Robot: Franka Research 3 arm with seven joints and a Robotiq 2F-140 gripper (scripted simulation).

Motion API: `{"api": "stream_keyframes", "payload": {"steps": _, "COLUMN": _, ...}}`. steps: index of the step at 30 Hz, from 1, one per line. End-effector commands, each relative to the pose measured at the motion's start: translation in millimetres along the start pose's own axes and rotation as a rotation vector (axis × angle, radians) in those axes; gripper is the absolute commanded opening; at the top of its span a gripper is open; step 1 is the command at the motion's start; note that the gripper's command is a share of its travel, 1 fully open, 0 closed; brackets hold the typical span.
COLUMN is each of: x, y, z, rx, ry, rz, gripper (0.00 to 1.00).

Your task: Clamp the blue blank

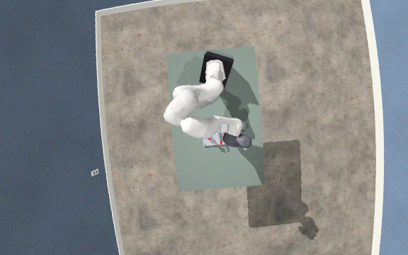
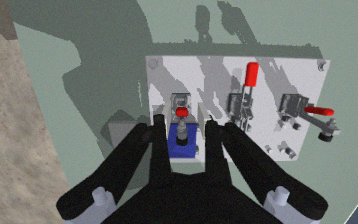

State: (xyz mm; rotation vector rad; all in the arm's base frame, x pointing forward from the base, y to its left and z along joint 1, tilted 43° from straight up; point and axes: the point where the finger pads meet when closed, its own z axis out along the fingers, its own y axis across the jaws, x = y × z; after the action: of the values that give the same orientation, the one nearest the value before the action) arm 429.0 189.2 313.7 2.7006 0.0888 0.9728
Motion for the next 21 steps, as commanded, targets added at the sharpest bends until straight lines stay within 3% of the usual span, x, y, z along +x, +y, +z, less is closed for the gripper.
{"api": "stream_keyframes", "payload": {"steps": 1, "x": 2.5, "y": -3.9, "z": 4.3, "rx": 0.012, "ry": 0.01, "rz": 0.012, "gripper": 0.28}}
{"api": "stream_keyframes", "payload": {"steps": 13, "x": 2.5, "y": -3.9, "z": 4.4, "rx": 0.012, "ry": 0.01, "rz": 0.012, "gripper": 0.28}}
{"api": "stream_keyframes", "payload": {"steps": 14, "x": 2.5, "y": -3.9, "z": 4.4, "rx": 0.012, "ry": 0.01, "rz": 0.012, "gripper": 0.0}}
{"api": "stream_keyframes", "payload": {"steps": 21, "x": 2.5, "y": -3.9, "z": 4.4, "rx": 0.012, "ry": 0.01, "rz": 0.012, "gripper": 0.0}}
